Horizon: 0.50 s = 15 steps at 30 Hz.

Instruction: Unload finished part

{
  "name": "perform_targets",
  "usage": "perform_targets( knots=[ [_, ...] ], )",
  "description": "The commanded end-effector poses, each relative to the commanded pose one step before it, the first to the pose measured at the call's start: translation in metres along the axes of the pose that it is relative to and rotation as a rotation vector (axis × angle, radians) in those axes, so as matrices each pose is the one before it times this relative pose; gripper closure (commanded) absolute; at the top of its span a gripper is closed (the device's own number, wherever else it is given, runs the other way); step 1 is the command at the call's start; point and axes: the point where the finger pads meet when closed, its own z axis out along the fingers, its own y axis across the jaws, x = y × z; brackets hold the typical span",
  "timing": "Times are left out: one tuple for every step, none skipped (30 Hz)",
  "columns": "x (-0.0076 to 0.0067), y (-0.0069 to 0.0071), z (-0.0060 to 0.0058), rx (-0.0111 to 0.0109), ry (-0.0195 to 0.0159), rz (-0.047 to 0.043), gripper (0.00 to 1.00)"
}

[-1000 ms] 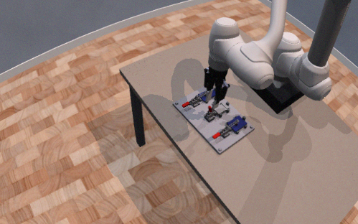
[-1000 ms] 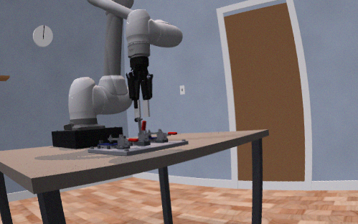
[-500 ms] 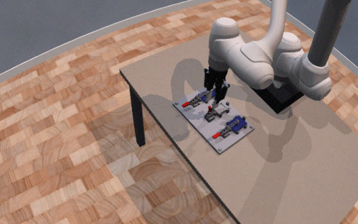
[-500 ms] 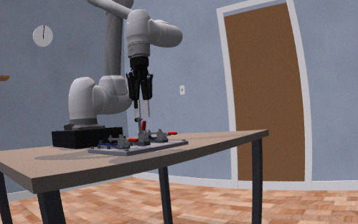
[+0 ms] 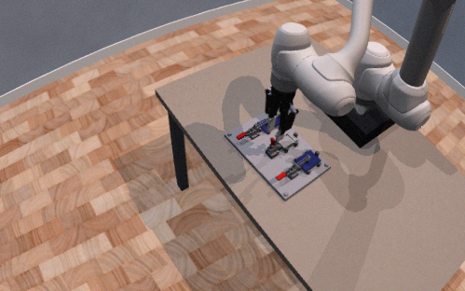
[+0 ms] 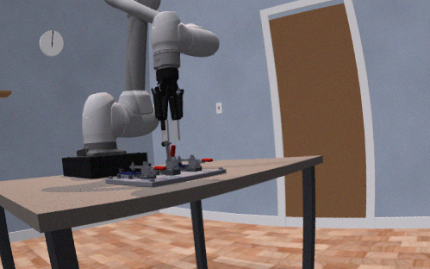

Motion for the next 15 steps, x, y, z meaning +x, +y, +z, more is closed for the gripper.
perform_targets(
  knots=[
    [-0.00001, -0.00003, -0.00005, 0.00018, 0.00007, -0.00002, 0.72],
    [0.0, 0.0, 0.00001, 0.0, 0.0, 0.0, 0.42],
    [0.0, 0.0, 0.00005, 0.0, 0.0, 0.0, 0.42],
    [0.0, 0.0, 0.00013, 0.0, 0.0, 0.0, 0.42],
    [0.0, 0.0, 0.00023, 0.0, 0.0, 0.0, 0.42],
    [0.0, 0.0, 0.00035, 0.0, 0.0, 0.0, 0.42],
    [0.0, 0.0, 0.00046, 0.0, 0.0, 0.0, 0.42],
    [0.0, 0.0, 0.00058, 0.0, 0.0, 0.0, 0.42],
    [0.0, 0.0, 0.00069, 0.0, 0.0, 0.0, 0.42],
    [0.0, 0.0, 0.00078, 0.0, 0.0, 0.0, 0.42],
    [0.0, 0.0, 0.00085, 0.0, 0.0, 0.0, 0.42],
    [0.0, 0.0, 0.00089, 0.0, 0.0, 0.0, 0.42],
    [0.0, 0.0, 0.00091, 0.0, 0.0, 0.0, 0.42],
    [0.0, 0.0, 0.0, 0.0, 0.0, 0.0, 0.42],
    [0.0, 0.0, 0.0, 0.0, 0.0, 0.0, 0.42]
  ],
)
